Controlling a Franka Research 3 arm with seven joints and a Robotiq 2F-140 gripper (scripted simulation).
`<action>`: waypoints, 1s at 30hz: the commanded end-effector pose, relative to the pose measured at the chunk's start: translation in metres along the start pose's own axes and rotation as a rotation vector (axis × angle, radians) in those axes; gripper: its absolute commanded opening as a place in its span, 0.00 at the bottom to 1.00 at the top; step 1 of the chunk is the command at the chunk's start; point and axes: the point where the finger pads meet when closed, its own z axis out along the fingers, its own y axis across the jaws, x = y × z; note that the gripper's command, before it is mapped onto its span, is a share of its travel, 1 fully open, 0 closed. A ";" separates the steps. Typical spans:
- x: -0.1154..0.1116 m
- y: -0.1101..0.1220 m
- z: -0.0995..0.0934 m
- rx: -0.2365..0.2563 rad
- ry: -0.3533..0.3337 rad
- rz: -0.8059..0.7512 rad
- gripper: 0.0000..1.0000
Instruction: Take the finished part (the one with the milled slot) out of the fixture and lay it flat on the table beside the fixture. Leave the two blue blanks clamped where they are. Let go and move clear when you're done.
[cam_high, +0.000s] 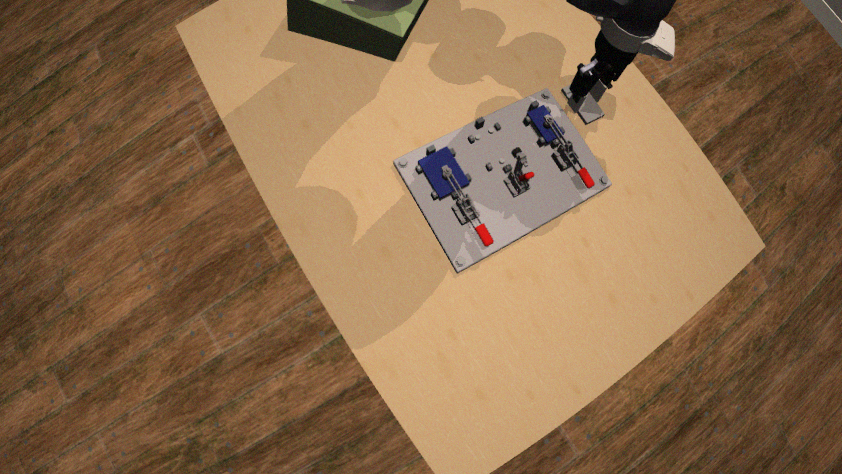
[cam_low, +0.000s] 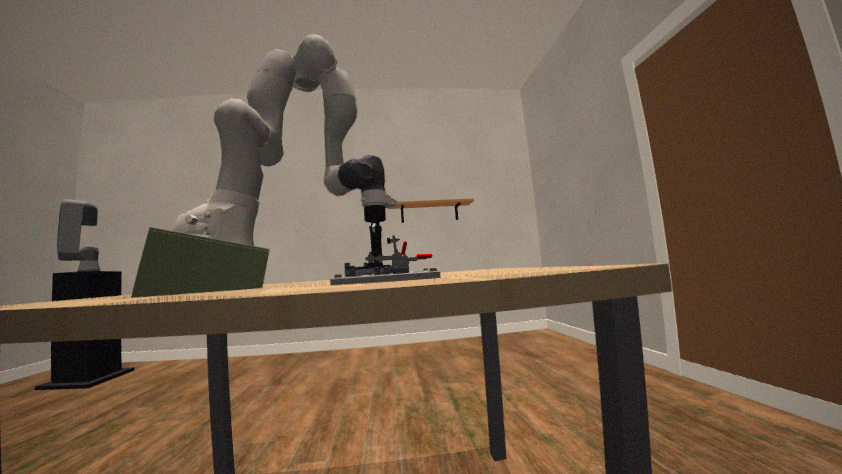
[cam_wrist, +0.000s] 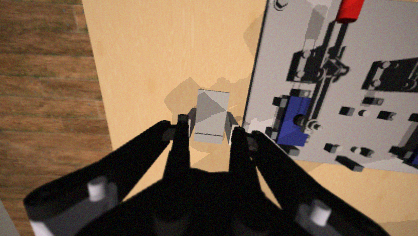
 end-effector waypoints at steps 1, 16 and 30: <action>0.000 -0.001 0.000 0.001 0.000 0.002 0.00; 0.000 -0.001 0.000 0.001 0.000 0.002 0.00; 0.000 -0.001 0.000 0.001 0.000 0.002 0.00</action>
